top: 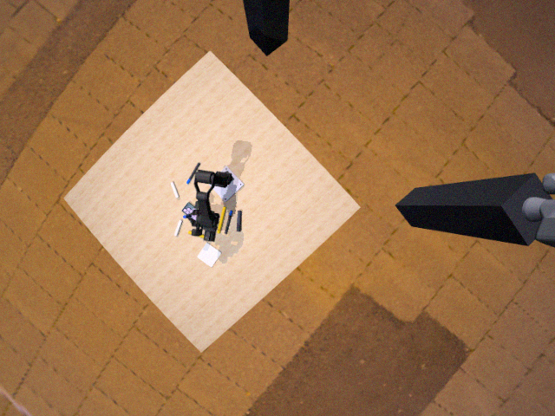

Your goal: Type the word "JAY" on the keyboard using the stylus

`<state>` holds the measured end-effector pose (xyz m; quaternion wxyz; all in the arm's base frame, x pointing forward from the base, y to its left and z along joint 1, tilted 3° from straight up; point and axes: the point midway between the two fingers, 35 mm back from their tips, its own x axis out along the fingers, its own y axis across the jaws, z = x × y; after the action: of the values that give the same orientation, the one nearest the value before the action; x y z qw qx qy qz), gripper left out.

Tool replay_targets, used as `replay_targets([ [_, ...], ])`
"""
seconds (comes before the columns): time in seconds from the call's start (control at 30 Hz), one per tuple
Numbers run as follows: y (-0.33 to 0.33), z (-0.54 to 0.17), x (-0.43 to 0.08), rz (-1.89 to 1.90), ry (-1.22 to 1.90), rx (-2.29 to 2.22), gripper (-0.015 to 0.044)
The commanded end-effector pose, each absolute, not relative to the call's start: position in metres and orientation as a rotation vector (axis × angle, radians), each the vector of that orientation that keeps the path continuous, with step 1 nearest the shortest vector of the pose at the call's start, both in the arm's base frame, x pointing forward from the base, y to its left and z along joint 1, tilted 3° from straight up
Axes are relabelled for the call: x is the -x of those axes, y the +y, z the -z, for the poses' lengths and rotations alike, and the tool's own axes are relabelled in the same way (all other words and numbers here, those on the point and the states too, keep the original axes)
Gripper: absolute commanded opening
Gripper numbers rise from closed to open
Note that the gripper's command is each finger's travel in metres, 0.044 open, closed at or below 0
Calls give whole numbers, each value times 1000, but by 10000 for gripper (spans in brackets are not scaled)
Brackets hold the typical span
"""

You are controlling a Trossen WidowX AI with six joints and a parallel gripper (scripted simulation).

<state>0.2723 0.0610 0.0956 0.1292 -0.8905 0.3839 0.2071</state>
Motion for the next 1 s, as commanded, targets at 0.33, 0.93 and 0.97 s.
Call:
replay_targets([
  [0.33,61,-88,-273,-607,1121,2597,81],
  [0.93,60,-127,-270,-607,1120,2596,81],
  [0.97,60,-128,-270,-607,1120,2596,81],
])
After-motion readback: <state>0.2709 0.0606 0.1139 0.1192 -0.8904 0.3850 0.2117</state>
